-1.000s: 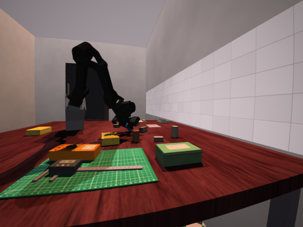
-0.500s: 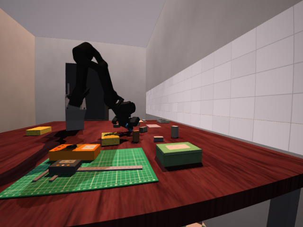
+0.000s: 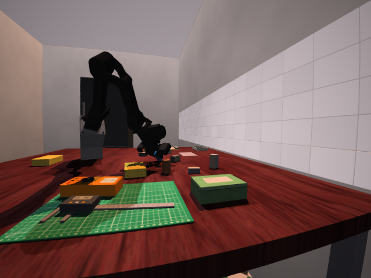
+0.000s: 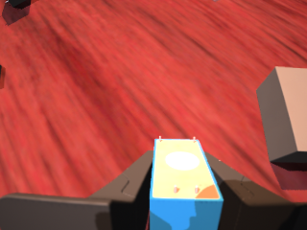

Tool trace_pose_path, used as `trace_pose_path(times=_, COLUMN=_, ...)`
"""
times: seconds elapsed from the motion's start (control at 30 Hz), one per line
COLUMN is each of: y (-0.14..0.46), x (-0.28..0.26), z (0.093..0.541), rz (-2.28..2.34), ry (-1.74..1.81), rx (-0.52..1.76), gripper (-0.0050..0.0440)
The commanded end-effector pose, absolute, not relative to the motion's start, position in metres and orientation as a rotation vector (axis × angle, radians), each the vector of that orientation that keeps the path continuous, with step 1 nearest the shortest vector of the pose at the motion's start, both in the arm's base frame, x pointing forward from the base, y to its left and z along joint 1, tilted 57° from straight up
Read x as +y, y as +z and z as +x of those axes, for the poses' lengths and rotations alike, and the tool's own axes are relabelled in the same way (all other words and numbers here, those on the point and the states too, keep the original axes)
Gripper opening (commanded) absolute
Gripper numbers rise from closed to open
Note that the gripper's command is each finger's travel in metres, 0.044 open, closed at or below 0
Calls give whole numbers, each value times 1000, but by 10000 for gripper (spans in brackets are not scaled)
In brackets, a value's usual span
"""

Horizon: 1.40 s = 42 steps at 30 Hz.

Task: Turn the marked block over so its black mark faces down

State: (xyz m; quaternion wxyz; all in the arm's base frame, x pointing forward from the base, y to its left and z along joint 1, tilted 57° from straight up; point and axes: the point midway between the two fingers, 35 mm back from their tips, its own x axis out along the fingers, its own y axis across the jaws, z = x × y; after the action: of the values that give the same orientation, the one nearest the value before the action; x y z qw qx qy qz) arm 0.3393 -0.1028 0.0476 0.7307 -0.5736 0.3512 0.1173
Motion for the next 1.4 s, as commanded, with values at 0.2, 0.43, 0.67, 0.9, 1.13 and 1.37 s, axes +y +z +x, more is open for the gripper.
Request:
trace_pose_path(times=0.2, y=51, x=-104, z=341, rz=-1269, ry=253, rx=762, gripper=-50)
trace_pose_path(times=0.43, y=51, x=-104, z=341, rz=-1269, ry=253, rx=762, gripper=-50)
trace_pose_path(times=0.67, y=51, x=-104, z=341, rz=-1269, ry=253, rx=762, gripper=125)
trace_pose_path(times=0.9, y=51, x=-104, z=341, rz=-1269, ry=253, rx=762, gripper=129)
trace_pose_path(times=1.13, y=51, x=-104, z=341, rz=-1269, ry=253, rx=762, gripper=134)
trace_pose_path(times=1.37, y=51, x=-104, z=341, rz=-1269, ry=252, rx=764, gripper=137)
